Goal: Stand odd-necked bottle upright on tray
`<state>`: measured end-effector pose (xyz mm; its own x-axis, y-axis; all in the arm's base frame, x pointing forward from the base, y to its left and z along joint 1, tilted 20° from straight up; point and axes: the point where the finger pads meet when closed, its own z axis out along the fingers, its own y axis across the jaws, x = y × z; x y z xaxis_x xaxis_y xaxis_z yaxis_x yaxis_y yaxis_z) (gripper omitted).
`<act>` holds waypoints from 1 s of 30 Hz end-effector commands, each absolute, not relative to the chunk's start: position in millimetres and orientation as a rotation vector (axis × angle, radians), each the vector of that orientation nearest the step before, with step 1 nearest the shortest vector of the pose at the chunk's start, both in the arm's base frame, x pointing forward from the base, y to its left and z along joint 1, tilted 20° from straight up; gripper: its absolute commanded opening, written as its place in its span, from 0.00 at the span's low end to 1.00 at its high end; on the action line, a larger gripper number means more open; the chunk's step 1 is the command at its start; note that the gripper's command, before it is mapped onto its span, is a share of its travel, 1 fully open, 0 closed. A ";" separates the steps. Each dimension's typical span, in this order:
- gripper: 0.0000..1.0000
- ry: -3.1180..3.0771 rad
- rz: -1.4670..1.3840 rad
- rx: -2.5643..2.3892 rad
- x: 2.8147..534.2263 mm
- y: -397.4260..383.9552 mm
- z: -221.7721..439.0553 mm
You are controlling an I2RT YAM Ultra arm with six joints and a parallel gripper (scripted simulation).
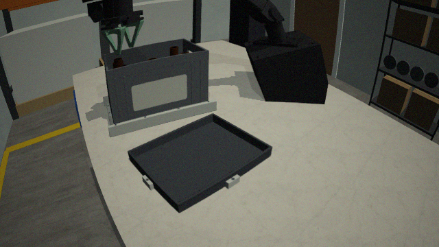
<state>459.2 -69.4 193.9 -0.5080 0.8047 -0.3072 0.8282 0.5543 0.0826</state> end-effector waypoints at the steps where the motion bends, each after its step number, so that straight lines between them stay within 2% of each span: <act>1: 0.61 2.431 -0.086 1.319 459.9 -71.4 211.2; 30: 0.61 2.431 -0.081 1.321 468.7 -77.5 184.6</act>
